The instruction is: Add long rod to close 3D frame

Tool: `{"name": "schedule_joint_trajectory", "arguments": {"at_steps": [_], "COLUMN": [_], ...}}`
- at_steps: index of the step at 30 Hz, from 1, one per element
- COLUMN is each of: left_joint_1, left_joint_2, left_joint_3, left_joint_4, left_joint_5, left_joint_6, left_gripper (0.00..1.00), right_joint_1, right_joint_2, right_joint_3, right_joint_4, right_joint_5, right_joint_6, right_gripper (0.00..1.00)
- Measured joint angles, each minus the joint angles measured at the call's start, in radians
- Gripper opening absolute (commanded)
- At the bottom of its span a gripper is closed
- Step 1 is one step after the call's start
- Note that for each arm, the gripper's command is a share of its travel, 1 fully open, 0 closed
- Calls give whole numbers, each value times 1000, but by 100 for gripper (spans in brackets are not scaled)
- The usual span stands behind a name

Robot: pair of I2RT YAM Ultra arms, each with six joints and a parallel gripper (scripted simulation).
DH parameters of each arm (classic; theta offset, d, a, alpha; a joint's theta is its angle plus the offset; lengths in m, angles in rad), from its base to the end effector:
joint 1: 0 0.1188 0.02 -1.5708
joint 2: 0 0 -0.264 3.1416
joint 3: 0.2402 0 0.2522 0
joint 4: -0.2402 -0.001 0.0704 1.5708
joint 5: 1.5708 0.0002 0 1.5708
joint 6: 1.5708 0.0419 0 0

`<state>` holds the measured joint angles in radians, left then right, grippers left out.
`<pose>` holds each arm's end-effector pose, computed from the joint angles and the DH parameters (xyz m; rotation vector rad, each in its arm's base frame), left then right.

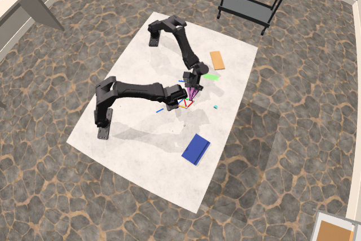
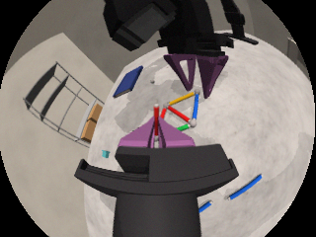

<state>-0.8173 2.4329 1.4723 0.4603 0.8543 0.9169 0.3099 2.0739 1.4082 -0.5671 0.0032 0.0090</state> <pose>0.3169 -0.3825 0.0771 1.7887 0.8422 -0.8114 0.3941 0.1271 0.1400 -0.4199 2.7749 0.0716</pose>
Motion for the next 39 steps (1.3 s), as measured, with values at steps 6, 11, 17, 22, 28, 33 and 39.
{"name": "schedule_joint_trajectory", "arguments": {"at_steps": [6,11,17,22,28,33,39], "left_joint_1": [0,0,0,0,1,1,3], "left_joint_2": [0,0,0,0,0,0,0], "left_joint_3": [0,0,0,0,0,0,0], "left_joint_4": [0,0,0,0,0,0,0], "left_joint_5": [0,0,0,0,0,0,-2], "left_joint_6": [0,0,0,0,0,0,0], "left_gripper": [0,0,0,0,0,0,0], "right_joint_1": [0,0,0,0,0,0,0], "right_joint_2": [0,0,0,0,0,0,-5], "right_joint_3": [0,0,0,0,-2,-3,-4], "right_joint_4": [0,0,2,3,7,10,16], "right_joint_5": [0,0,1,0,1,1,1], "right_joint_6": [0,0,1,2,3,3,3], "right_gripper": [22,18,12,5,0,0,0]}}
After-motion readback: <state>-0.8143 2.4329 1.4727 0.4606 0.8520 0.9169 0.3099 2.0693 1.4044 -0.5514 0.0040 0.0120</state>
